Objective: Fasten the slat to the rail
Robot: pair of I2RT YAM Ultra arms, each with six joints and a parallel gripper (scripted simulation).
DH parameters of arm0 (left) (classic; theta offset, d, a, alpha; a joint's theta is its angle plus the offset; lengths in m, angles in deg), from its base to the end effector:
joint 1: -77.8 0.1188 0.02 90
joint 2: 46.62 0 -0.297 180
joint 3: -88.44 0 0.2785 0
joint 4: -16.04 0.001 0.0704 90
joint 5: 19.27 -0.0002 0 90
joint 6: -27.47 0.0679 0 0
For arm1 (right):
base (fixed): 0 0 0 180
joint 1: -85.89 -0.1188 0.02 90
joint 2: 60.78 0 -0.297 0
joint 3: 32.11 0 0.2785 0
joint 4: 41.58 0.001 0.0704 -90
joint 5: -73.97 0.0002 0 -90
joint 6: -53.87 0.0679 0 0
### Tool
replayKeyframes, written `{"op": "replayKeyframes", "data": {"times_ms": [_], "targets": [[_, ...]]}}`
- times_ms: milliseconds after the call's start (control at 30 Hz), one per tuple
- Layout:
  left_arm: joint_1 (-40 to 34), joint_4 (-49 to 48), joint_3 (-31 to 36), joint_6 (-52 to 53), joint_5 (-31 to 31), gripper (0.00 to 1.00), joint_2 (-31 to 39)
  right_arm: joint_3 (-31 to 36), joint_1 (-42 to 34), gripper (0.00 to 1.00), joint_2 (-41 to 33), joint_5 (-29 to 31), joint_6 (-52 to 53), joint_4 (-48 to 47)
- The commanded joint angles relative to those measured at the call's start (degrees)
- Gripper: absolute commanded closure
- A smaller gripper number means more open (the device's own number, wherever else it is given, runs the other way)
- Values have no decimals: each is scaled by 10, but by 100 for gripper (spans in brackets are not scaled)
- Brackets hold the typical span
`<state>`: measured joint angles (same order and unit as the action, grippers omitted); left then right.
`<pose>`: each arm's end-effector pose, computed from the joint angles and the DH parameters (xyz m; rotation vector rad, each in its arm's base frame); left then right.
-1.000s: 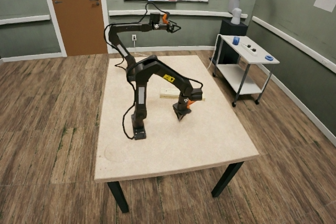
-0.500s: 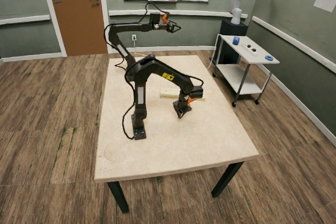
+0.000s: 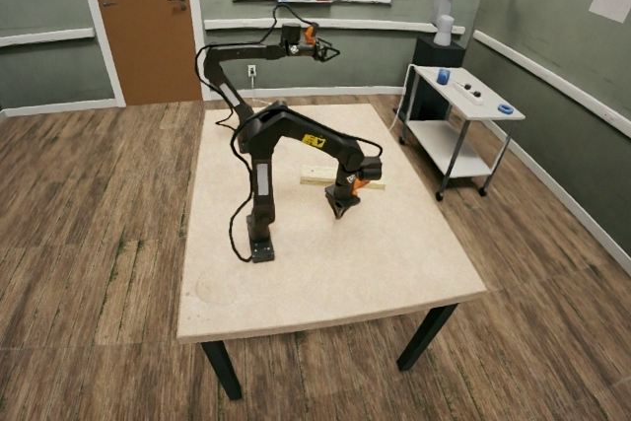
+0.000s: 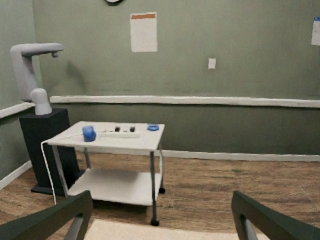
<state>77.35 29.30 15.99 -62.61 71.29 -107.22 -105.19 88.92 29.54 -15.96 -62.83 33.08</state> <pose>0.2850 -0.0006 0.4311 -0.0025 1.5954 0.0006 0.2825 -0.0140 0.1950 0.6377 -3.0431 -0.0114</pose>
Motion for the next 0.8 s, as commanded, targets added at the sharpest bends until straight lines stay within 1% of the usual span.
{"op": "replayKeyframes", "data": {"times_ms": [0,767], "targets": [[4,-11,-3,1,-5,0,7,-23,4,88,-22,-1,-5,18],[4,-11,-3,1,-5,0,7,-27,2,88,-24,-3,-11,22]]}}
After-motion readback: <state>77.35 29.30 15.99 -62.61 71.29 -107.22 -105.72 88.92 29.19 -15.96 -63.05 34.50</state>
